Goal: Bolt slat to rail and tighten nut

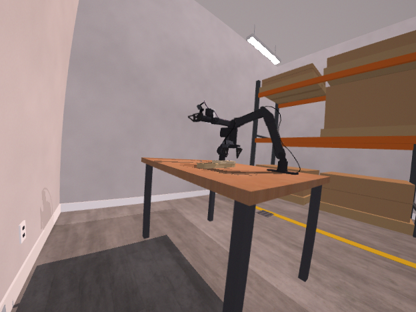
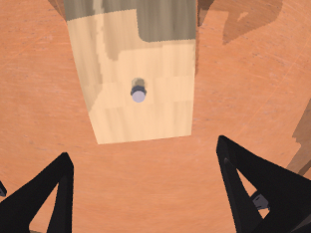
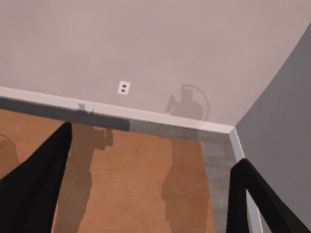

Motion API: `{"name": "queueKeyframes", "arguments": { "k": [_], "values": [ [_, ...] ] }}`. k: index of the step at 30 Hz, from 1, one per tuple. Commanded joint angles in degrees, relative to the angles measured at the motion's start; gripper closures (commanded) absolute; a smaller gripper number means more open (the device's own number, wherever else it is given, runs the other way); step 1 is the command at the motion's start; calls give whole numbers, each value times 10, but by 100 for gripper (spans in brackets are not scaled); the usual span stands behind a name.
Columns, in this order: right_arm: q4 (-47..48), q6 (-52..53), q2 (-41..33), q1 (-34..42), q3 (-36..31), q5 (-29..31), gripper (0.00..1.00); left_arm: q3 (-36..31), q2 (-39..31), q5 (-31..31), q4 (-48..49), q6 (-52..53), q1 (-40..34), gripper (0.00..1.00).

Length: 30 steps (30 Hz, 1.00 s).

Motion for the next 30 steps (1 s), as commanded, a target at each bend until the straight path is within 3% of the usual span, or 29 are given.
{"name": "queueKeyframes", "arguments": {
  "k": [1, 16, 30],
  "values": [
    [6, 0, -4, -1, 5, -3, 0, 16, -6, -12, -12, -5, -7, 0],
    [6, 0, -4, -1, 5, -3, 0, 9, -10, -12, -4, 0, -2, 0],
    [6, 0, -4, -1, 5, -3, 0, -35, -101, -19, 117, 134, 109, 0]
  ]
}}
